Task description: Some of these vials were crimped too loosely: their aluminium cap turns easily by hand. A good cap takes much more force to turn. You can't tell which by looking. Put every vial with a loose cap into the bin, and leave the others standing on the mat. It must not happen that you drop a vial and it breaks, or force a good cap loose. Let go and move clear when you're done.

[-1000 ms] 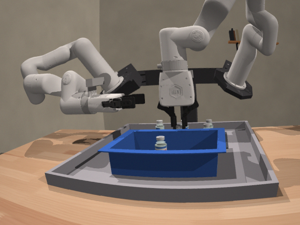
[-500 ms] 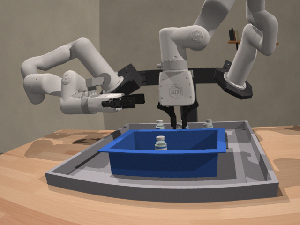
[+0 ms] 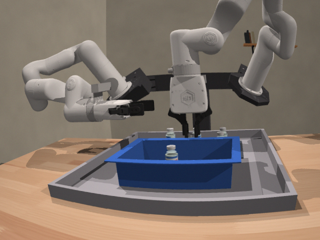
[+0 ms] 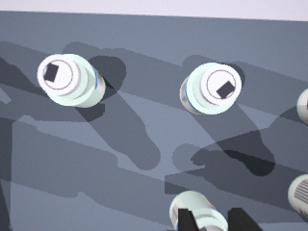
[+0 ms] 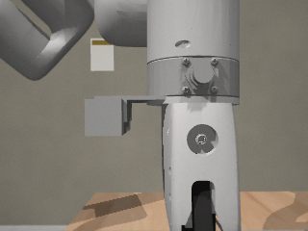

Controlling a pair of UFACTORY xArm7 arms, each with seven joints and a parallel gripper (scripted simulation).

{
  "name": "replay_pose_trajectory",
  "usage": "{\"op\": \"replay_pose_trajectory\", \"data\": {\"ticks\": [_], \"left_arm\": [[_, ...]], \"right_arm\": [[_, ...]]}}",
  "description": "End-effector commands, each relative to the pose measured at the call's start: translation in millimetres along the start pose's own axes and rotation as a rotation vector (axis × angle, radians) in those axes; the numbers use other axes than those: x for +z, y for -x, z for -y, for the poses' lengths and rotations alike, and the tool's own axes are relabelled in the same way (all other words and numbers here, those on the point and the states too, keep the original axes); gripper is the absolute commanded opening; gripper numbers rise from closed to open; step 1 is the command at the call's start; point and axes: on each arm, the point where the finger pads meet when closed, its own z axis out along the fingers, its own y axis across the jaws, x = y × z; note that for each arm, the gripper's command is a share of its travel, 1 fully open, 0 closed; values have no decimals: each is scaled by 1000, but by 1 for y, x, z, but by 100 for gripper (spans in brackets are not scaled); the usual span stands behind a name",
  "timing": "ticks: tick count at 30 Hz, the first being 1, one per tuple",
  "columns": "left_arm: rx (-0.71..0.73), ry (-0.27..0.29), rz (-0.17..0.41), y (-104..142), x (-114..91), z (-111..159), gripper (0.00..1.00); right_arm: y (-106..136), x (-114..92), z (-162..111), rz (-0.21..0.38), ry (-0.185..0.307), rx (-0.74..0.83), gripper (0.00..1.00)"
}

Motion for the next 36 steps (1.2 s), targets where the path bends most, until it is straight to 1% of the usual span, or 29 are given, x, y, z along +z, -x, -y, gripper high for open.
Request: {"op": "replay_pose_trajectory", "data": {"ticks": [1, 16, 18, 19, 33, 35, 36], "left_arm": [[1, -4, 3, 1, -2, 2, 23], [1, -4, 3, 1, -52, 2, 23], [1, -4, 3, 1, -52, 2, 23], [1, -5, 3, 1, -43, 2, 23], [1, -5, 3, 1, -89, 2, 23], [1, -5, 3, 1, -89, 2, 23], [1, -6, 3, 1, -80, 2, 23]], "right_arm": [[-2, 1, 0, -3, -1, -3, 100], [-3, 0, 0, -3, -1, -3, 100], [-3, 0, 0, -3, -1, -3, 100], [-2, 0, 0, -3, -1, -3, 100], [-2, 1, 1, -3, -1, -3, 100], [-2, 1, 1, -3, -1, -3, 100], [-2, 1, 0, -3, -1, -3, 100]]}}
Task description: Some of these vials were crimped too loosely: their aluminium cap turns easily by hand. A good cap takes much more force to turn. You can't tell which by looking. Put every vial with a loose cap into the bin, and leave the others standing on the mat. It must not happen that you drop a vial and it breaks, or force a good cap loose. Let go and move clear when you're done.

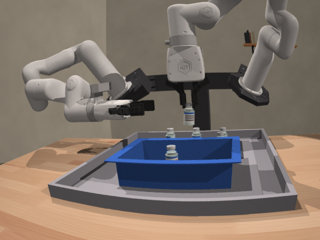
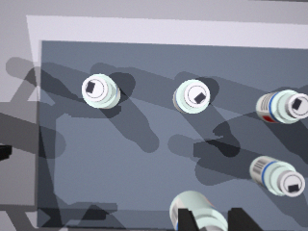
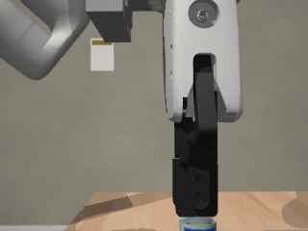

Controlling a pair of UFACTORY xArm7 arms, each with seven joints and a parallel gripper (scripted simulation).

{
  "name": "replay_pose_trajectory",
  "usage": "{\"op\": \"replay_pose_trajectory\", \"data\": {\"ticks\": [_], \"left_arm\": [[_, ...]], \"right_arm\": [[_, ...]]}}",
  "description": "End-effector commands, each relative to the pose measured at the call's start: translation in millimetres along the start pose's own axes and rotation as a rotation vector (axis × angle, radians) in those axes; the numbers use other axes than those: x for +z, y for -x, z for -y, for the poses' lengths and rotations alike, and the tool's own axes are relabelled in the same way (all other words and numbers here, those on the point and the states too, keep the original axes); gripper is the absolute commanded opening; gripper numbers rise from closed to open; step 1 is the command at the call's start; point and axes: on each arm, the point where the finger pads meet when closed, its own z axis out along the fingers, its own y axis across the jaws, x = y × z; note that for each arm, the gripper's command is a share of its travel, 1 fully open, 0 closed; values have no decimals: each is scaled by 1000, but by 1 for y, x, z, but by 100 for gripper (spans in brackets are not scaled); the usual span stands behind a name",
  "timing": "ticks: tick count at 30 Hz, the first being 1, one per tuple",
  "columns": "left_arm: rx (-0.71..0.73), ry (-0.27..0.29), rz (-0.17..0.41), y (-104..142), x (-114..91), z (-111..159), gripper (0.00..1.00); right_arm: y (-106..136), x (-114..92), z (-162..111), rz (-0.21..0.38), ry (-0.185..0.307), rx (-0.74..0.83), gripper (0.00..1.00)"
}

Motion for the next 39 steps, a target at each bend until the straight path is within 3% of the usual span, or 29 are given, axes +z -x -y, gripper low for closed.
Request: {"op": "replay_pose_trajectory", "data": {"ticks": [1, 14, 16, 17, 33, 39], "left_arm": [[0, -3, 2, 1, 1, 1, 23], [0, -3, 2, 1, -38, 0, 23], [0, -3, 2, 1, -38, 0, 23], [1, -3, 2, 1, -28, 1, 23], [1, -3, 2, 0, -38, 0, 23], [1, -3, 2, 0, -37, 0, 23]], "right_arm": [[-2, 0, 0, -3, -1, -3, 100], [-3, 0, 0, -3, -1, -3, 100], [-3, 0, 0, -3, -1, -3, 100], [-3, 0, 0, -3, -1, -3, 100], [-2, 0, -1, -3, -1, -3, 100], [-2, 16, 0, -3, -1, -3, 100]]}}
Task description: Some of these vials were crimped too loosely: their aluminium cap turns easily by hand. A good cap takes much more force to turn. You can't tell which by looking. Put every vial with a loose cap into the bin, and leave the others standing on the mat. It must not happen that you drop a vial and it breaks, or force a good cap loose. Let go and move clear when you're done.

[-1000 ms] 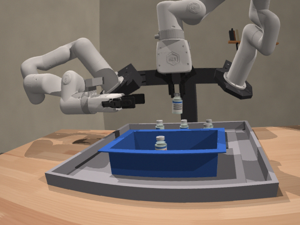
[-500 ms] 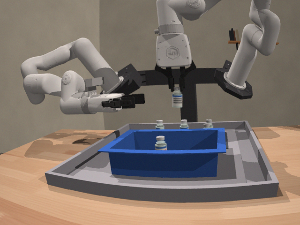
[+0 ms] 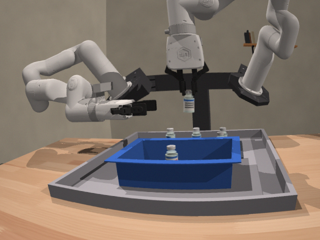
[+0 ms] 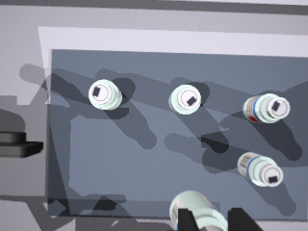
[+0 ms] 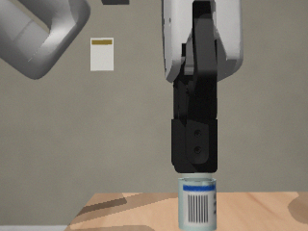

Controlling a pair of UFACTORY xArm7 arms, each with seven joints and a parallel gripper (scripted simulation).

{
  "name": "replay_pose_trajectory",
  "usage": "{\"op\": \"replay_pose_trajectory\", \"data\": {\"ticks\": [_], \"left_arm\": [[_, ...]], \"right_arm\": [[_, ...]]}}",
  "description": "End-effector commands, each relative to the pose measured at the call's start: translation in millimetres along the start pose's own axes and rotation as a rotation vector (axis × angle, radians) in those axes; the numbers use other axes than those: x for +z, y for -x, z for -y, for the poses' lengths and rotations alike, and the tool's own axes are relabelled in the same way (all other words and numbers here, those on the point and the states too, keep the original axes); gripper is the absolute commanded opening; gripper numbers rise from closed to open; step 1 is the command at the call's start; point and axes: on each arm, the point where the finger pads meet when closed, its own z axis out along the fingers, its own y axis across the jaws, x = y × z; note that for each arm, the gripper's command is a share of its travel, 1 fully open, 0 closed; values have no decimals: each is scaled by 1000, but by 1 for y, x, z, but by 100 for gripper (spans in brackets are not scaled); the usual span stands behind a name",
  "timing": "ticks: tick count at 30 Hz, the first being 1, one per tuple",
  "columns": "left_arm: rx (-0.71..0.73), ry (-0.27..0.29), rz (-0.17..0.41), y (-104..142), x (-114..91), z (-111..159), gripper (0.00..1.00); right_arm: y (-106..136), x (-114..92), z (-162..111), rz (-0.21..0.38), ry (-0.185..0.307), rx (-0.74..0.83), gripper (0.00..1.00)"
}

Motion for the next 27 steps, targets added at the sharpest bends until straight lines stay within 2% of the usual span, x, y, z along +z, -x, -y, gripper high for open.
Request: {"op": "replay_pose_trajectory", "data": {"ticks": [1, 9, 11, 12, 27], "left_arm": [[1, -5, 3, 1, -3, 2, 23], [1, -5, 3, 1, -4, 2, 23], [1, -5, 3, 1, -4, 2, 23], [1, -5, 3, 1, -3, 2, 23], [1, -5, 3, 1, -4, 2, 23]], "right_arm": [[-2, 12, 0, -3, -1, -4, 100], [-2, 33, 0, -3, -1, -4, 100], [-2, 33, 0, -3, -1, -4, 100], [-2, 26, 1, -3, -2, -3, 100], [-2, 63, 0, -2, -1, -3, 100]]}}
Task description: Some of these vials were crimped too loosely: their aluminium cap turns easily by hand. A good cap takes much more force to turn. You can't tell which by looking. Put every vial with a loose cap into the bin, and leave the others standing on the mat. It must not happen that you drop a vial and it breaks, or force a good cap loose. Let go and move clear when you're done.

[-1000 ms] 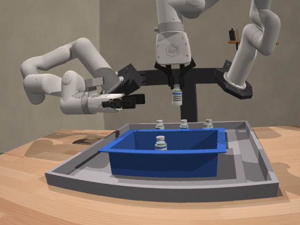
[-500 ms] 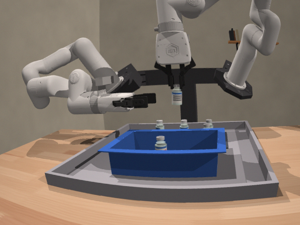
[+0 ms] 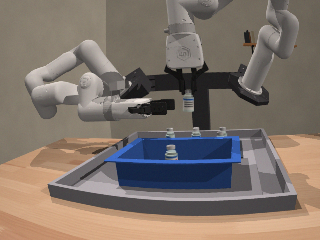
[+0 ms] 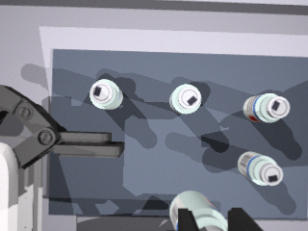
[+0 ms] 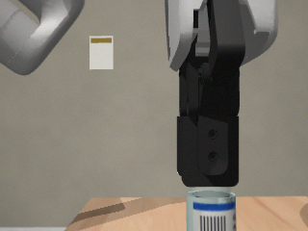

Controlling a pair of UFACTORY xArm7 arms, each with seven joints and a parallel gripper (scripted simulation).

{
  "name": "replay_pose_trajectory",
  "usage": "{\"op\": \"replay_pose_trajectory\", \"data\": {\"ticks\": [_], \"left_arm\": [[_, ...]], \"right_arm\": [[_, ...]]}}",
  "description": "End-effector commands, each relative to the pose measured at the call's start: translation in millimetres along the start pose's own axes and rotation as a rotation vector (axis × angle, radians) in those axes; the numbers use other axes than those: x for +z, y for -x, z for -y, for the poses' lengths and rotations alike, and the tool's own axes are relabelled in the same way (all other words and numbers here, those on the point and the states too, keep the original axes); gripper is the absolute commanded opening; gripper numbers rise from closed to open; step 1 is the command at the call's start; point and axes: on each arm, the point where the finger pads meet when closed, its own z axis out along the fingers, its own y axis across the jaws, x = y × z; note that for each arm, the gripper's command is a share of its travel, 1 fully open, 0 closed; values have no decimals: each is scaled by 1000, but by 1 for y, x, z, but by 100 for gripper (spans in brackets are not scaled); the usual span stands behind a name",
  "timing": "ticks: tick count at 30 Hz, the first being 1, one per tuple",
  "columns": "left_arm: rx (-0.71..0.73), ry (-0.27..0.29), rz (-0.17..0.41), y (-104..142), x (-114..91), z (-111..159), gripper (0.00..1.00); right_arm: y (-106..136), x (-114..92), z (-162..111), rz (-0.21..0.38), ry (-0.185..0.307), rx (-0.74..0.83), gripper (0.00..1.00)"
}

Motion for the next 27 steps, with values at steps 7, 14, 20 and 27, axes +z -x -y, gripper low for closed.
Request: {"op": "replay_pose_trajectory", "data": {"ticks": [7, 14, 20, 27], "left_arm": [[0, -4, 3, 0, -2, 2, 23], [0, -4, 3, 0, -2, 2, 23], [0, -4, 3, 0, -2, 2, 23], [0, -4, 3, 0, -2, 1, 23]], "right_arm": [[-2, 14, 0, -3, -1, -4, 100], [-2, 32, 0, -3, 0, -5, 100], [-2, 32, 0, -4, -1, -4, 100], [-2, 46, 0, -4, 0, -3, 100]]}}
